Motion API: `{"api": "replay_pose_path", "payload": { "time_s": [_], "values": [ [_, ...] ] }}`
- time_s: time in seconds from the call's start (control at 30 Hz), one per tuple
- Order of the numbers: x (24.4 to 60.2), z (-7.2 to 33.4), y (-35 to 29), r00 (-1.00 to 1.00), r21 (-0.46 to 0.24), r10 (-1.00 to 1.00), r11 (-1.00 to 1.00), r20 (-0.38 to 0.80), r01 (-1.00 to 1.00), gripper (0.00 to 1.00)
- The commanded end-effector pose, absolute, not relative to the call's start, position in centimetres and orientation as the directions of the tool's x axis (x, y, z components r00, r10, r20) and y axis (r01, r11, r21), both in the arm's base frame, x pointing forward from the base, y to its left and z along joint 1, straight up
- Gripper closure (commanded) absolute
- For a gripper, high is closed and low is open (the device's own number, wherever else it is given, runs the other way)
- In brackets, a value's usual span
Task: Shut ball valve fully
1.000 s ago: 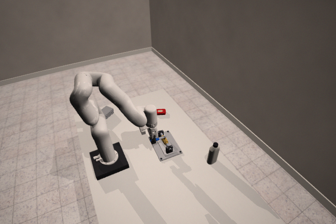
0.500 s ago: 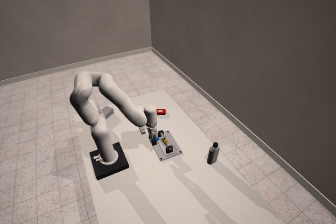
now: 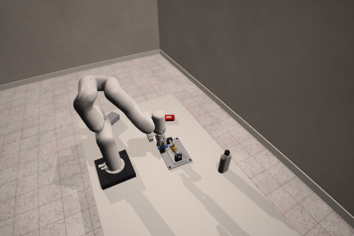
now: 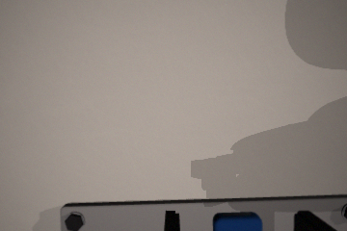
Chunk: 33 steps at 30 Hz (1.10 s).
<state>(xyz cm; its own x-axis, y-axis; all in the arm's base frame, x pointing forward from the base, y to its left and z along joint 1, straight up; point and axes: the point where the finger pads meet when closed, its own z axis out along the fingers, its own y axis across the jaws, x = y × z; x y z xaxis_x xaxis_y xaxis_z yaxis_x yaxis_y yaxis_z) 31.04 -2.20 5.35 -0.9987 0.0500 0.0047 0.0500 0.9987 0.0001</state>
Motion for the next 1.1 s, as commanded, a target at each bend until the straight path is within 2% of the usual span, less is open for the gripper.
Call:
{"api": "replay_pose_path", "payload": {
  "time_s": [0.0, 0.73, 1.07],
  "values": [
    [31.2, 5.4, -2.2, -0.999, 0.000, 0.050, 0.999, 0.001, 0.050, 0.31],
    [31.2, 5.5, -2.2, -0.999, 0.000, 0.050, 0.999, 0.001, 0.050, 0.31],
    [31.2, 7.1, -2.2, -0.999, 0.000, 0.050, 0.999, 0.001, 0.050, 0.31]
  ]
}}
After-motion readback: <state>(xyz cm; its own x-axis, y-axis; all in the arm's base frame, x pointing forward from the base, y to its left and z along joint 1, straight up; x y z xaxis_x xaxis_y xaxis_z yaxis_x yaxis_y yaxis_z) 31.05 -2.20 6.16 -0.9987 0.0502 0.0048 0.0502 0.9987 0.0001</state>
